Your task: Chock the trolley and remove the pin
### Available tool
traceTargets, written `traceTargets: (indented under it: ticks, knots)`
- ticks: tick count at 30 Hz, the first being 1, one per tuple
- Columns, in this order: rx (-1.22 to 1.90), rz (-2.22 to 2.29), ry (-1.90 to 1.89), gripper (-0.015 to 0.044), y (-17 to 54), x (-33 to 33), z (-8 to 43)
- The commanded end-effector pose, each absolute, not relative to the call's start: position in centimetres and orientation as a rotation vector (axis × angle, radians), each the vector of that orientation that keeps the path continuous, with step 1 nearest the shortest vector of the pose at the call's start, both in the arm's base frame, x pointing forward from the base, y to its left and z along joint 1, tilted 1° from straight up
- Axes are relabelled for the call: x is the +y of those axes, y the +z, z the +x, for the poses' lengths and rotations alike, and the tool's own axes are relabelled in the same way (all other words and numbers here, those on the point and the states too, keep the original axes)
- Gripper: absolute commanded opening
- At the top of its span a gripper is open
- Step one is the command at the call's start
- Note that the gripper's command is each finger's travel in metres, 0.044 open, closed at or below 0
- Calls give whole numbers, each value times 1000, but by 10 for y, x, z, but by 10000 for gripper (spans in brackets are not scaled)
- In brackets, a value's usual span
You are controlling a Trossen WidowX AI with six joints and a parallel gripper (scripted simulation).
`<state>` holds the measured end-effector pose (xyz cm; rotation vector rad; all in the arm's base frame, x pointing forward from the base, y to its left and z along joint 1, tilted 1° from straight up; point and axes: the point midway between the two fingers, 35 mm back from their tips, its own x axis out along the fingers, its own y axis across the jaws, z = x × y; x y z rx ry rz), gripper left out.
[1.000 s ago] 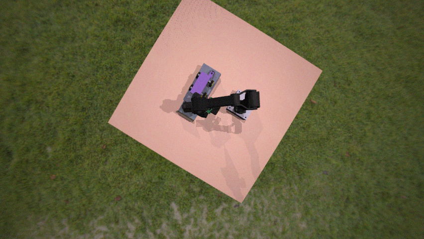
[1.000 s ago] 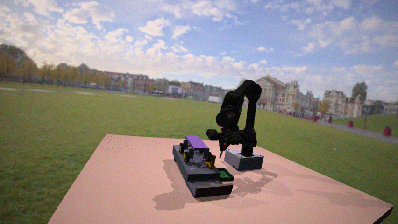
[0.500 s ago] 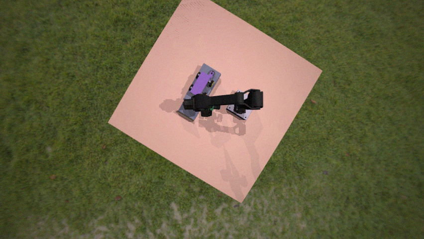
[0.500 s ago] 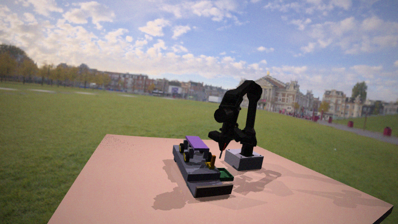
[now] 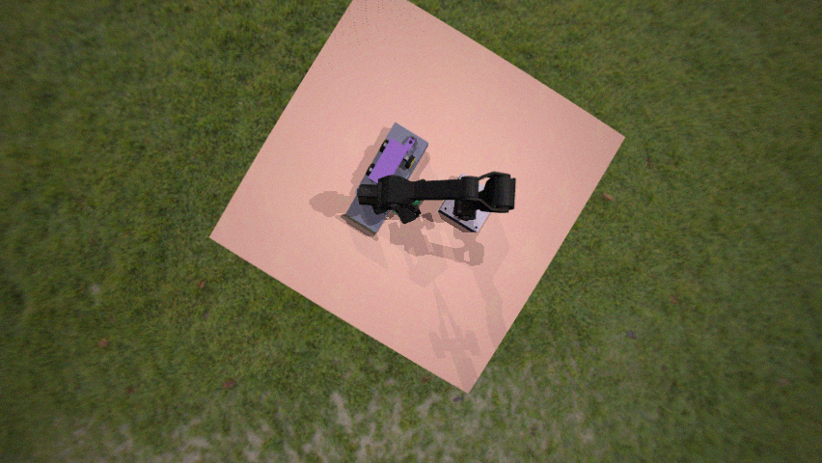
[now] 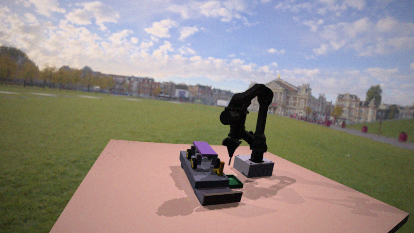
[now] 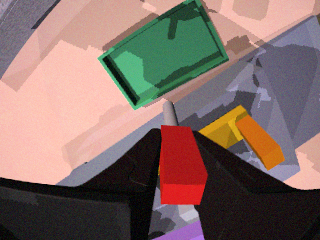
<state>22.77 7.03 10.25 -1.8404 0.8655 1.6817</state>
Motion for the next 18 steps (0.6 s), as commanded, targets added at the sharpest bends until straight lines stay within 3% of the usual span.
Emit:
traceTargets:
  ticks: [1,18]
  knots:
    - [774,-1890,1757,0,102,69,226]
    - [253,-2143,2047,0,103,66,226]
